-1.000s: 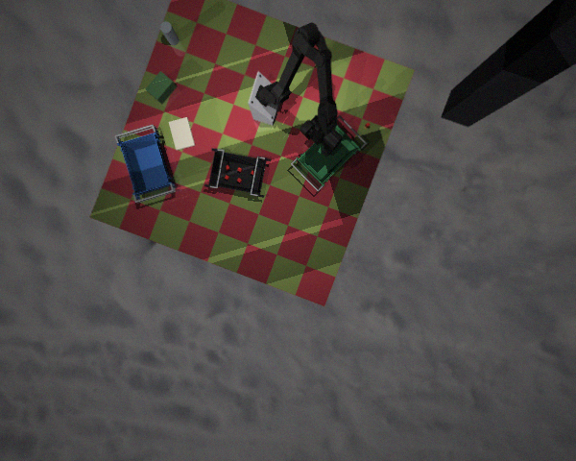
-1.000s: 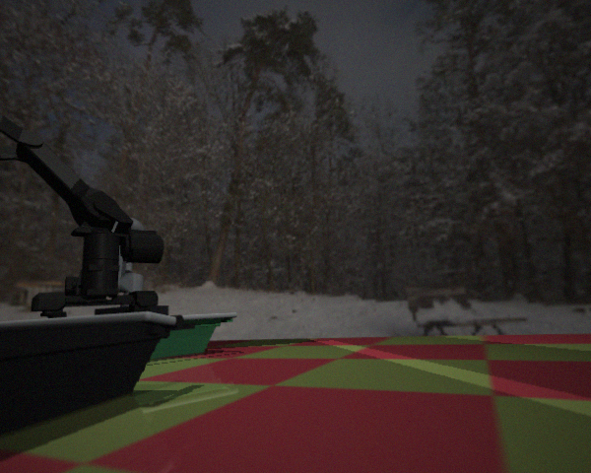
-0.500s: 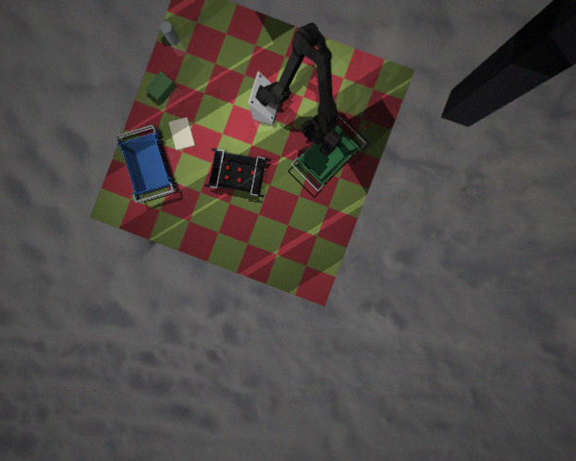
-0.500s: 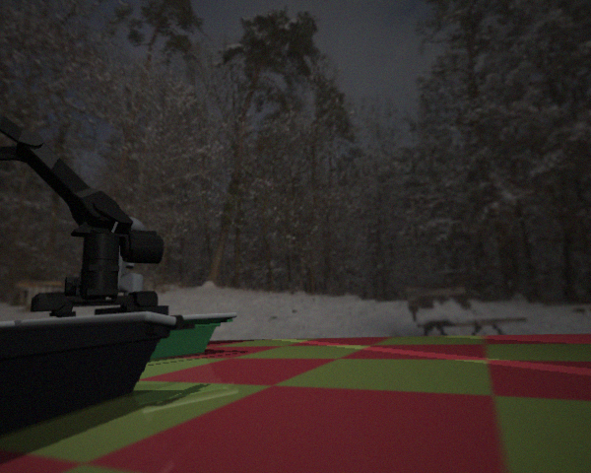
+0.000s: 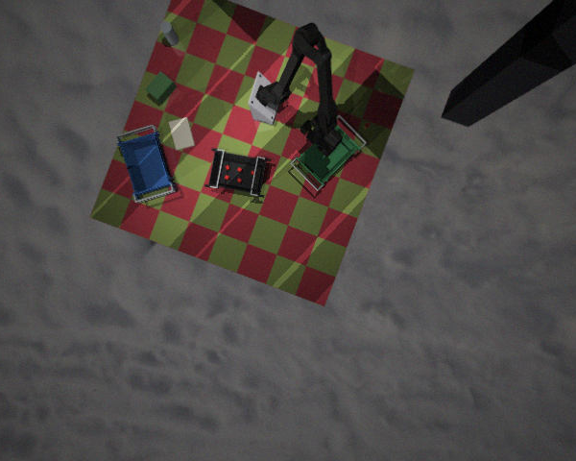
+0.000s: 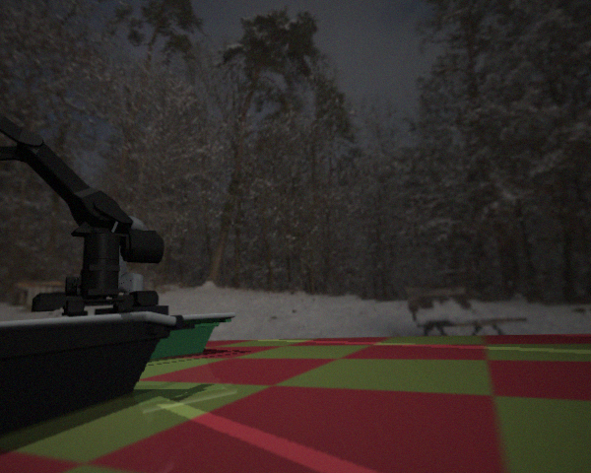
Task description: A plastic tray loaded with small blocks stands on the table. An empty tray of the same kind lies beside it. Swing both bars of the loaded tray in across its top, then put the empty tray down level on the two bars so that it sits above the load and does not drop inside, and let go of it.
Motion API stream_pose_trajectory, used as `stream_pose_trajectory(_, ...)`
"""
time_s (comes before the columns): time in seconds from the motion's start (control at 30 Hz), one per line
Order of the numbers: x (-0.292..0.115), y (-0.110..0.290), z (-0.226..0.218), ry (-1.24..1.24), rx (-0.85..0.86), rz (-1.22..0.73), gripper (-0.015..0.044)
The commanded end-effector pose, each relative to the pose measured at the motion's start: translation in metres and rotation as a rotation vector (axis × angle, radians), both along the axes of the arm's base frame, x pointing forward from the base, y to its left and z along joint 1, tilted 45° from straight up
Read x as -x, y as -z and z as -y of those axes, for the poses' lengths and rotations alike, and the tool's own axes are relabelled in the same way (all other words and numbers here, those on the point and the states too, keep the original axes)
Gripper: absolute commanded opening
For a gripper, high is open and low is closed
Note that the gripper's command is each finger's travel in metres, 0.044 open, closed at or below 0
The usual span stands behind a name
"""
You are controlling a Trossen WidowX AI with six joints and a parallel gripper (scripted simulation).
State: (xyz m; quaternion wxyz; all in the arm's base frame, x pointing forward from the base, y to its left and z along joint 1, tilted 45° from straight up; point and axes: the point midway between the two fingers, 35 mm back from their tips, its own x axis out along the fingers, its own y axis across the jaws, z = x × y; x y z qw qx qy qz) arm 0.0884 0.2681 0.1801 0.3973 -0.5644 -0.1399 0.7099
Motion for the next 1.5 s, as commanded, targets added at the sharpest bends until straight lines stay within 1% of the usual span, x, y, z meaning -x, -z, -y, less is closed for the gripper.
stream_pose_trajectory(0.0,0.0,0.003,0.001,0.005,0.011,-0.007,0.0125)
stream_pose_trajectory(0.63,0.0,0.001,0.003,0.005,0.012,-0.007,0.0)
stream_pose_trajectory(1.13,-0.004,-0.05,0.055,0.005,0.015,-0.004,0.0)
stream_pose_trajectory(1.47,-0.004,-0.053,0.058,0.005,0.015,-0.004,0.0)
